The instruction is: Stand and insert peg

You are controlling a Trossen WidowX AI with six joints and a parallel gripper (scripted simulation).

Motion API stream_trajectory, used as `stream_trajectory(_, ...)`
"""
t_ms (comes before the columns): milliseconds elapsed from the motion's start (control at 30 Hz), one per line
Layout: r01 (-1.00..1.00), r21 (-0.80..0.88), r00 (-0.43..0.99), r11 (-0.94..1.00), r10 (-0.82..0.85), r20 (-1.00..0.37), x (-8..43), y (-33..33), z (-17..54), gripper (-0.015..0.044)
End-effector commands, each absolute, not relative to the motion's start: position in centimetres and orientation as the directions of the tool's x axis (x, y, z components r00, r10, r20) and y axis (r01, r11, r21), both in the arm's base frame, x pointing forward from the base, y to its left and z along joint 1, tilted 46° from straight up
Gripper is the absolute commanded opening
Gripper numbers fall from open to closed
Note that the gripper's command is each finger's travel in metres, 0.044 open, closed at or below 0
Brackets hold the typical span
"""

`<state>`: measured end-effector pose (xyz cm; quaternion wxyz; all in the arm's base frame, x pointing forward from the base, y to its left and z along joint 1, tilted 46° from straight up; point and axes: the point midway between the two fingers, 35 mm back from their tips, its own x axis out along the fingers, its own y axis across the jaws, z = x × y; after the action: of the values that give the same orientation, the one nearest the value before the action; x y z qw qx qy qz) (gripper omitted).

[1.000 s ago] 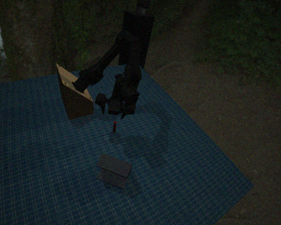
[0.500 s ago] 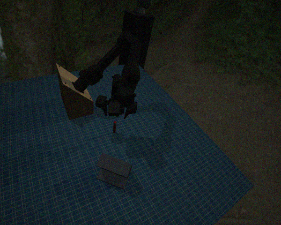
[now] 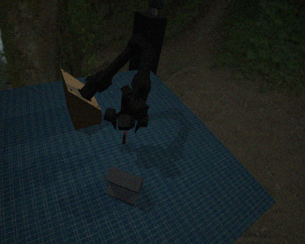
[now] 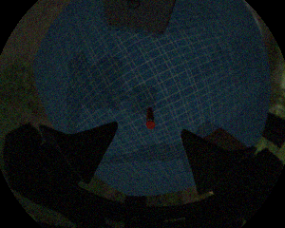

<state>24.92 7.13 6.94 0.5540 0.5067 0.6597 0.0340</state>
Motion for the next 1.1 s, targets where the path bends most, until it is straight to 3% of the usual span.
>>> stream_trajectory(0,0.637,0.603,0.121,0.48,0.71,-0.694,24.9,7.7,6.3,0.044)
stream_trajectory(1067,0.637,0.605,0.121,0.477,0.714,-0.69,25.3,11.4,2.9,0.044)
